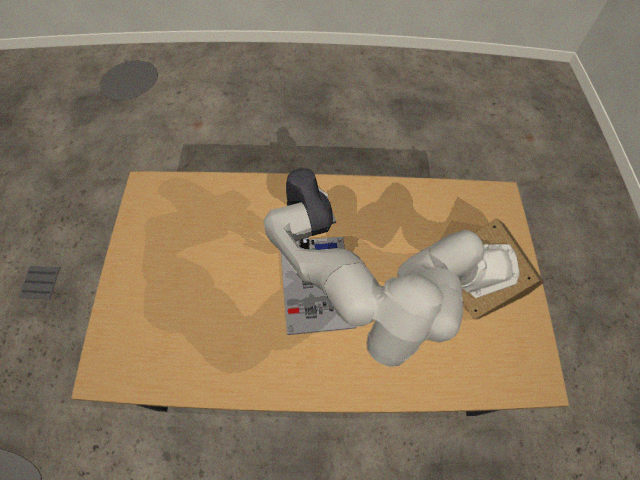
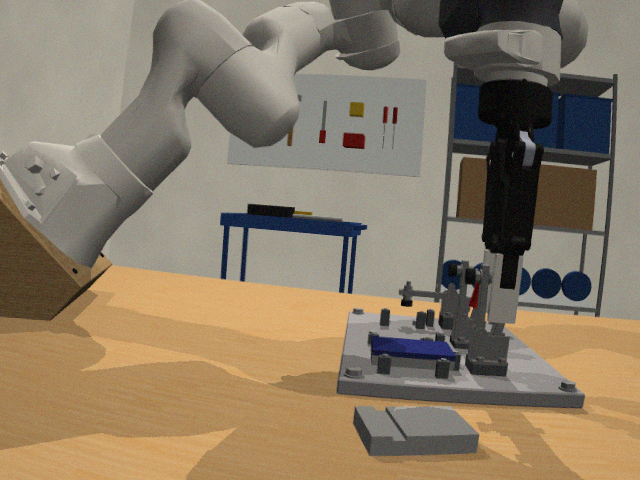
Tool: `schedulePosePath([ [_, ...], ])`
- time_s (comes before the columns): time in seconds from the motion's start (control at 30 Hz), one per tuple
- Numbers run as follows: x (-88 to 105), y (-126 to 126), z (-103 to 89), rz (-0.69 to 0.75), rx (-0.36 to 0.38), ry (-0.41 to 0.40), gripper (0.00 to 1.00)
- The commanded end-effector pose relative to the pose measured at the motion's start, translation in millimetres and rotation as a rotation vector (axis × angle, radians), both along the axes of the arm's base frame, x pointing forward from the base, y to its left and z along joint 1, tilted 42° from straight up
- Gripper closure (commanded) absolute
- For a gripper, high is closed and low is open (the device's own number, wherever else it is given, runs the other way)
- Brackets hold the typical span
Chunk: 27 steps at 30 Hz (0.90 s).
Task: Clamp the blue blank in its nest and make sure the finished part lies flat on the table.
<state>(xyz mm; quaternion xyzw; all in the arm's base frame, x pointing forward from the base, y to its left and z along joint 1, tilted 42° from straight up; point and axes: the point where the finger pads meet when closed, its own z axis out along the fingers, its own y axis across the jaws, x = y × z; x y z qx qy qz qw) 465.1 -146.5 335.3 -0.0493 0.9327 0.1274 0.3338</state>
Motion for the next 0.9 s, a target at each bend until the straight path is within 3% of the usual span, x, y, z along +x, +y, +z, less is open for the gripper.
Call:
schedulePosePath([
  [0.0,4.1,-2.1,-0.9,-0.005,-0.009,-0.01,0.72],
  [0.37,4.1,-2.1,-0.9,-0.005,-0.009,-0.01,0.72],
  [0.4,4.1,-2.1,-0.9,-0.005,-0.009,-0.01,1.0],
  [0.87,4.1,-2.1,-0.9,-0.005,-0.009,-0.01,1.0],
])
